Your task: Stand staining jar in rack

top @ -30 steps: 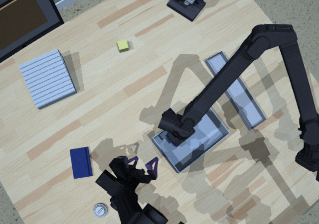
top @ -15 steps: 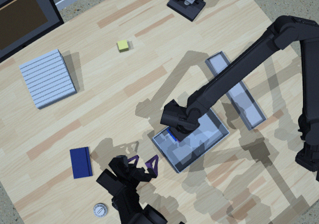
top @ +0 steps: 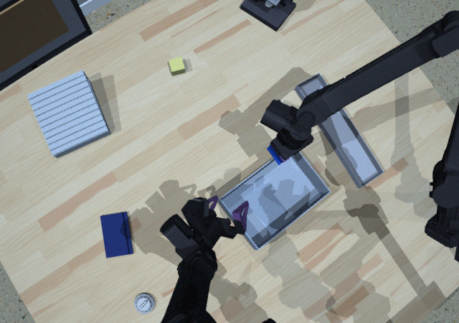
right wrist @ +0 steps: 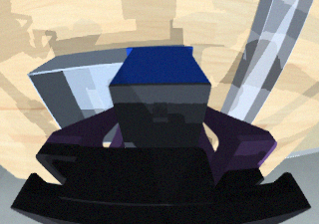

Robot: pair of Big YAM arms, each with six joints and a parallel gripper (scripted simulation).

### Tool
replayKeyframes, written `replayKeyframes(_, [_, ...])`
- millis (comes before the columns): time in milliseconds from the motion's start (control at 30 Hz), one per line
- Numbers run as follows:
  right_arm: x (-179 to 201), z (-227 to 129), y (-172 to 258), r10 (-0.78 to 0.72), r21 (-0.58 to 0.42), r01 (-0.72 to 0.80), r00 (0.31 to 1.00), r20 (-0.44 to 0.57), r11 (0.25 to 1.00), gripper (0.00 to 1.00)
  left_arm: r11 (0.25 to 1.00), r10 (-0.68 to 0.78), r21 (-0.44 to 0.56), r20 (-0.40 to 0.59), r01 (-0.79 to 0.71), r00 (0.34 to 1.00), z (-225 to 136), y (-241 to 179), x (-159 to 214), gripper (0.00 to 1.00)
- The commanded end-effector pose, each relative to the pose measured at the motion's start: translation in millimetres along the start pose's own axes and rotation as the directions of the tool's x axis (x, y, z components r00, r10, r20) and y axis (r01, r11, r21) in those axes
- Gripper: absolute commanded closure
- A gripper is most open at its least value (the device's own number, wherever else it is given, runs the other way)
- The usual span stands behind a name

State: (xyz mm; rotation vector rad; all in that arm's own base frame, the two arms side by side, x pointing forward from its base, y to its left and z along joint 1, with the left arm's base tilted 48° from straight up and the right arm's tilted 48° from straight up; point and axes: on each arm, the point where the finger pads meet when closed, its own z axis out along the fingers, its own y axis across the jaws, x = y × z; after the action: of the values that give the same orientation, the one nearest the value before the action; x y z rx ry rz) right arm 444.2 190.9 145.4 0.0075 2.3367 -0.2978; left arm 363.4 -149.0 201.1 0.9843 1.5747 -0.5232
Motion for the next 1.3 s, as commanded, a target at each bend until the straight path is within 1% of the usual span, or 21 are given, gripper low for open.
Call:
replayKeyframes(0, [-42.0,-0.5,-60.8,-0.017,-0.02,0.018,0.999,0.046,1.0,0.44,0.986,0.16,0.032,0.06,-0.162,0.985,52.9,-12.6,-33.2,0.0])
replayKeyframes(133, [-71.9,2.3,-103.7,0.004,-0.019,-0.003,0.998,0.059,1.0,0.44,0.967,0.246,0.048,0.079,-0.25,0.966,85.7,-25.9,-48.1,0.0])
replayKeyframes(233, [-85.8,7.1,-136.6,0.015,-0.017,-0.014,0.998,0.059,1.0,0.44,0.947,0.311,0.058,0.095,-0.317,0.946,111.5,-36.4,-59.9,0.0])
replayKeyframes(300, [-85.8,7.1,-136.6,0.015,-0.017,-0.014,0.998,0.059,1.0,0.44,0.947,0.311,0.058,0.095,-0.317,0.946,111.5,-36.4,-59.9,0.0])
replayKeyframes(500, [-102.0,31.5,-197.7,0.026,-0.012,-0.026,1.0,0.016,1.0,0.44,0.89,0.437,0.076,0.13,-0.449,0.89,165.0,-58.1,-84.4,0.0])
replayKeyframes(633, [-118.2,37.4,-234.9,0.05,-0.016,-0.05,0.999,0.016,0.999,0.44,0.845,0.511,0.092,0.148,-0.526,0.847,200.8,-73.2,-98.8,0.0])
replayKeyframes(733, [-127.2,40.6,-255.2,0.067,-0.02,-0.067,0.998,0.017,0.998,0.44,0.807,0.563,0.105,0.162,-0.581,0.811,227.7,-84.8,-109.2,0.0])
replayKeyframes(800, [-131.3,42.1,-264.3,0.076,-0.022,-0.076,0.997,0.017,0.997,0.44,0.78,0.595,0.108,0.174,-0.616,0.785,245.1,-92.0,-117.3,0.0])
replayKeyframes(867, [-131.3,42.1,-264.3,0.076,-0.022,-0.076,0.997,0.017,0.997,0.44,0.78,0.595,0.108,0.174,-0.616,0.785,245.1,-92.0,-117.3,0.0])
replayKeyframes(967, [-134.9,43.3,-271.8,0.087,-0.025,-0.086,0.996,0.018,0.996,0.44,0.747,0.631,0.113,0.191,-0.655,0.752,268.1,-101.5,-128.2,0.0])
replayKeyframes(1067, [-137.9,43.7,-266.9,0.095,-0.036,-0.094,0.995,0.019,0.995,0.44,0.719,0.655,0.121,0.209,-0.684,0.726,290.2,-113.5,-138.9,0.0])
replayKeyframes(1200, [-144.4,33.4,-266.3,0.095,-0.04,-0.093,0.995,0.042,0.995,0.44,0.71,0.662,0.125,0.216,-0.693,0.717,301.0,-118.0,-144.3,0.0])
replayKeyframes(1267, [-144.4,33.4,-266.4,0.095,-0.039,-0.093,0.995,0.042,0.995,0.44,0.72,0.651,0.128,0.215,-0.682,0.728,302.7,-118.7,-145.3,0.0])
